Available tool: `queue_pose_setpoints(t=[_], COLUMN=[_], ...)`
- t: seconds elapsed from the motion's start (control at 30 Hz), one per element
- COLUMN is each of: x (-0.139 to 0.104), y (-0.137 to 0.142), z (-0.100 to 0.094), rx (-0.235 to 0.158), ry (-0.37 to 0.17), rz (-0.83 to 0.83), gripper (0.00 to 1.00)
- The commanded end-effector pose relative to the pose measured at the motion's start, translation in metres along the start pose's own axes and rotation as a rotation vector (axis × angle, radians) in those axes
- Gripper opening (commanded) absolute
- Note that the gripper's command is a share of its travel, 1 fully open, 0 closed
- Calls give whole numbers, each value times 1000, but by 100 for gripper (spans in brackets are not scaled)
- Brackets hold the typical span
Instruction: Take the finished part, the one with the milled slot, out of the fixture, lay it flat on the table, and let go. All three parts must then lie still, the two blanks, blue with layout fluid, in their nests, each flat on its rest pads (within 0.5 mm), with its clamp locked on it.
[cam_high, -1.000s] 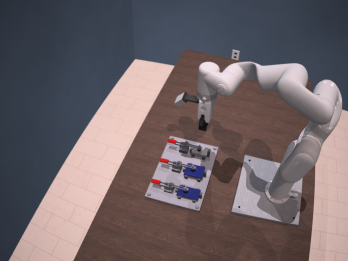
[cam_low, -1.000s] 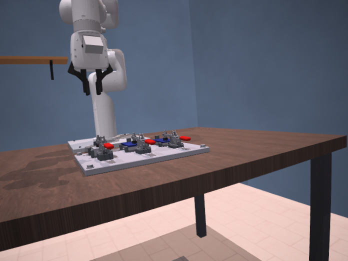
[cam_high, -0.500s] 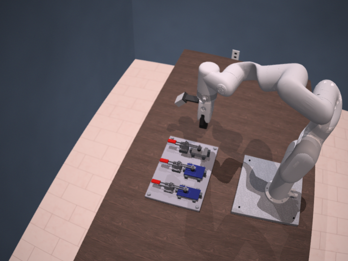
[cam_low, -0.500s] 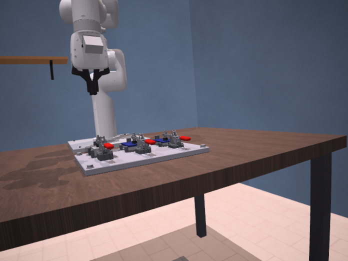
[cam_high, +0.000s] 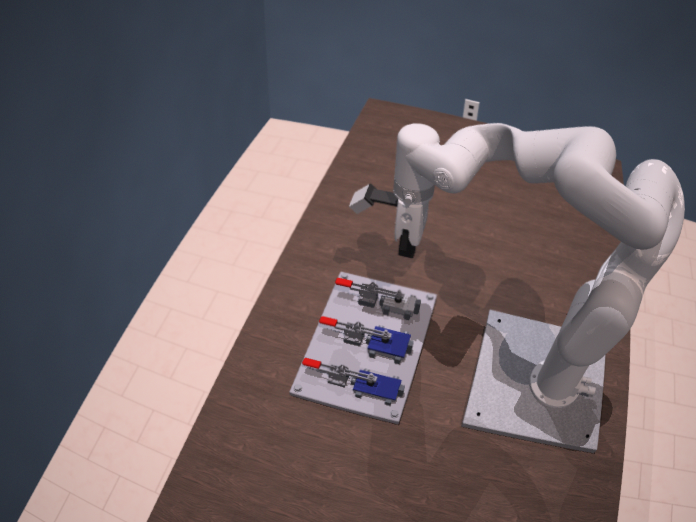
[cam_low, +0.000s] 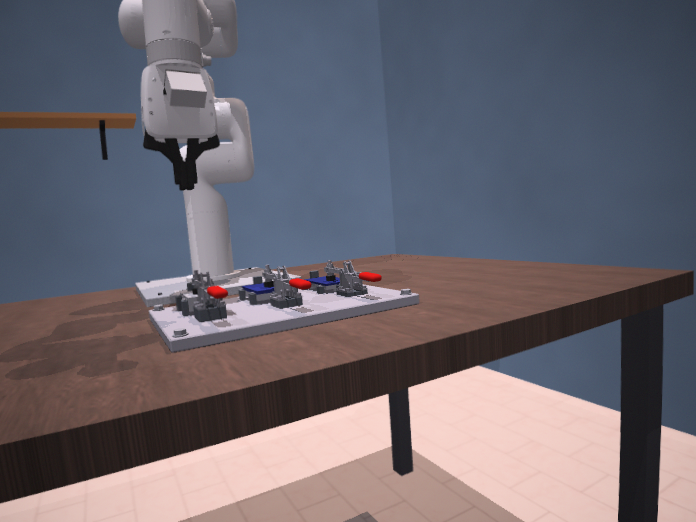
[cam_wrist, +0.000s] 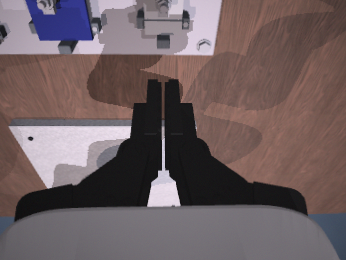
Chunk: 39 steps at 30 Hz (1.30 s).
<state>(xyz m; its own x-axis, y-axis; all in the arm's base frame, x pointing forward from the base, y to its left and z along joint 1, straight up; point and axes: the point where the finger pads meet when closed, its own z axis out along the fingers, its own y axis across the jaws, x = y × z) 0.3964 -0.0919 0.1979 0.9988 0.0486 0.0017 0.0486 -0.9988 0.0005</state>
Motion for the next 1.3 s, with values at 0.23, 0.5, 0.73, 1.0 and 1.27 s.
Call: queue_pose_setpoints(t=[0.23,0.5,0.73,1.0,1.27], x=[1,1,1,1,1], y=[0,0,0,0,0], z=[-1,-1,-1,-1,-1], rx=[-1,-1,-1,-1,-1], ry=[4,4,4,4,4], rz=[0,0,0,0,0], gripper=[100,100,100,100,100])
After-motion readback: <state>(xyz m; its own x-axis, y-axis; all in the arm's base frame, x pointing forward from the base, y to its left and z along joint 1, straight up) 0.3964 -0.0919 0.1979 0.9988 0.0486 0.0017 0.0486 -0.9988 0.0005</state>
